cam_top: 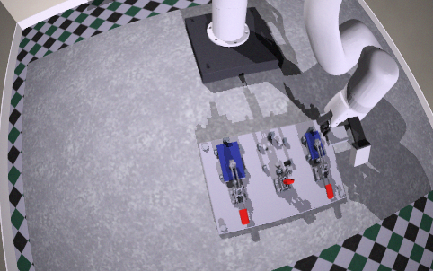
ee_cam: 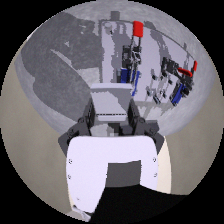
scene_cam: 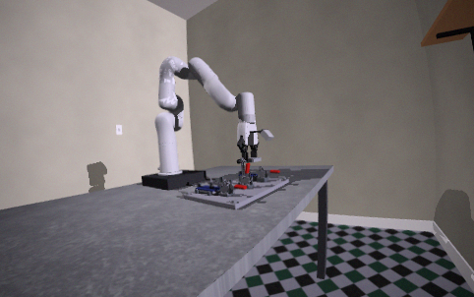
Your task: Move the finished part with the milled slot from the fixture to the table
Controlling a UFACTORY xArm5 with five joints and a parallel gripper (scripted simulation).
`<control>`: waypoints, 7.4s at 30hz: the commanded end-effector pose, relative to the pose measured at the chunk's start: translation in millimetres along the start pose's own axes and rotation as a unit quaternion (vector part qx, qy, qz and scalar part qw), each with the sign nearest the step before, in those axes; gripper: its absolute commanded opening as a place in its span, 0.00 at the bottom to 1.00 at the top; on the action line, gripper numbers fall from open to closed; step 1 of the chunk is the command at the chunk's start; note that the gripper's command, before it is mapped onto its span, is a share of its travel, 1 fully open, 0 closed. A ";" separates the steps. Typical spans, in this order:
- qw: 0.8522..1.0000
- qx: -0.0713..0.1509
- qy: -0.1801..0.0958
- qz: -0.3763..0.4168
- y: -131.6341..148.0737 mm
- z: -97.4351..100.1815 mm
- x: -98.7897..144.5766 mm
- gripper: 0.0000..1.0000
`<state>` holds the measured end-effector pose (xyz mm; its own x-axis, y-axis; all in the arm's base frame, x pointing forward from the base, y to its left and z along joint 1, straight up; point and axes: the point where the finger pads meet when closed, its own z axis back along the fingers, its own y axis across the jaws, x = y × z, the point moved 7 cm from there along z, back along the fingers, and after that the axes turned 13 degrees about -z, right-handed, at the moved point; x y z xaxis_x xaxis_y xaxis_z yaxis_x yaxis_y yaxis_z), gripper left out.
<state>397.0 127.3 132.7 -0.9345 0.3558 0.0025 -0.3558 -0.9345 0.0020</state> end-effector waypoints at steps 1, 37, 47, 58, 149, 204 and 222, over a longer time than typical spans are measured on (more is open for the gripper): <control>1.000 -0.001 0.001 0.000 -23.3 1.0 3.7 0.00; 1.000 -0.001 0.001 0.000 -81.2 1.2 17.0 0.00; 1.000 -0.001 0.001 0.000 -81.3 1.1 17.0 0.00; 1.000 -0.001 0.001 0.000 -81.3 -1.8 17.0 0.00; 1.000 -0.001 0.001 0.000 -82.1 -82.7 17.2 0.00; 1.000 -0.001 0.001 0.000 -82.1 -89.0 17.2 0.95; 1.000 -0.001 0.001 0.000 -82.2 -88.9 17.2 0.95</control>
<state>408.9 209.5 42.4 -0.9343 0.3564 0.0028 -0.3564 -0.9343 0.0031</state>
